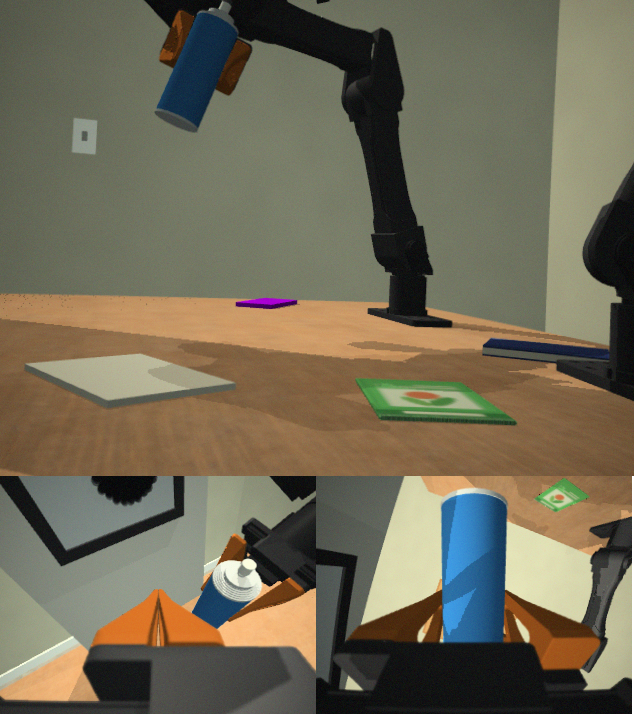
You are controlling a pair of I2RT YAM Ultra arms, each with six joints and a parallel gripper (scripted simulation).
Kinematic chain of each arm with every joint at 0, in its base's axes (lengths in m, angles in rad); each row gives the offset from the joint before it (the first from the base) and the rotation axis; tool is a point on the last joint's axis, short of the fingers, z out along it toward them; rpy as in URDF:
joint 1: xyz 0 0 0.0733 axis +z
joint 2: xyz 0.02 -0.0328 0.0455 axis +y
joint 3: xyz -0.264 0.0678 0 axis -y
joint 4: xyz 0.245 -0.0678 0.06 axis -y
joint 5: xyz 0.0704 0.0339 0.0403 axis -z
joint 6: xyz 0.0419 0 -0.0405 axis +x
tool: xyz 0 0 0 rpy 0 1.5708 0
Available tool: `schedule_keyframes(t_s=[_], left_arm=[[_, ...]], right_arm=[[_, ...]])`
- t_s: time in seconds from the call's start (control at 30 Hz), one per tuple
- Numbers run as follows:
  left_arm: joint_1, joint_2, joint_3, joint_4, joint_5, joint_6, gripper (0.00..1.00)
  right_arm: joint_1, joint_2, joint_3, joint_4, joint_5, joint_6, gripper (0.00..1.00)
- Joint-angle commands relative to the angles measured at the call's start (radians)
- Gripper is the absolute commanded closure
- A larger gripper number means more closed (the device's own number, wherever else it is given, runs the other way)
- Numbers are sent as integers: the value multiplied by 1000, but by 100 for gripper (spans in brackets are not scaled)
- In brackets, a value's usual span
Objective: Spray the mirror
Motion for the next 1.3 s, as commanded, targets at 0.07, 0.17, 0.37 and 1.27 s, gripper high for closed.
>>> schedule_keyframes(t_s=[0.07, 0.17, 0.37, 1.27], left_arm=[[98, -64, -53, 103, 22, -65, 100], [117, -71, -64, 115, 25, -73, 100], [232, -111, -128, 187, 33, -121, 100], [372, -135, -188, 236, 38, -155, 100]], right_arm=[[0, -41, 41, 28, -26, 0, 100], [0, -41, 41, 28, -26, 0, 100], [0, -41, 41, 28, -26, 0, 100], [15, -27, -55, 56, -28, 11, 100]])
